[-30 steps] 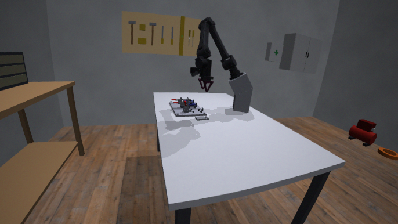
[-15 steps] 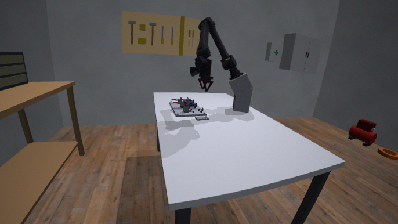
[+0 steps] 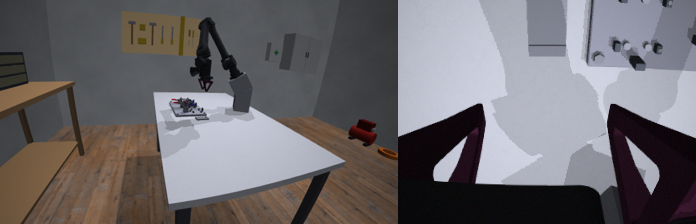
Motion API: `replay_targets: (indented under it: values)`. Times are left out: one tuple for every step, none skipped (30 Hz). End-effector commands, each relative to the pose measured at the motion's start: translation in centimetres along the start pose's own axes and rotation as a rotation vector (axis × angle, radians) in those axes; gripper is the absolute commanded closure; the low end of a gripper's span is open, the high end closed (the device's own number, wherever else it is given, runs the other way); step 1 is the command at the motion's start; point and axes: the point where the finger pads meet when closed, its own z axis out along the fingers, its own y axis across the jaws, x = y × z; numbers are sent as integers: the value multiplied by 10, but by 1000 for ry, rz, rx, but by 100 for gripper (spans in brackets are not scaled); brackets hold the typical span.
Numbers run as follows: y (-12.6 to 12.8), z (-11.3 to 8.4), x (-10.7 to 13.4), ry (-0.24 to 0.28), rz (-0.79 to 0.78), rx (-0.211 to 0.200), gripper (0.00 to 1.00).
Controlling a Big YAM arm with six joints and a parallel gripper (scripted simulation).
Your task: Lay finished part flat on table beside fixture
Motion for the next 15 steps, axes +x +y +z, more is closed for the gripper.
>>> replay_targets:
  values:
    - [-3,4,-6,9,15,16,26]
    - [-3,4,-6,10,14,17,26]
    - [-4,5,-5,11,13,17,26]
    - [-4,5,-5,11,14,17,26]
    - [-4,5,-4,11,14,17,26]
    - [-4,5,-4,11,13,17,26]
    - [-4,5,-4,11,13,17,26]
    - [-4,5,-4,11,13,17,26]
    - [-4,6,-4,11,13,18,26]
    - [-5,6,-3,12,12,18,26]
    - [-5,6,-3,13,12,19,26]
    - [-5,6,-2,13,11,19,26]
    - [-5,6,-2,14,11,20,26]
    - [-6,7,-1,15,10,20,26]
    - [-6,7,-1,15,10,21,26]
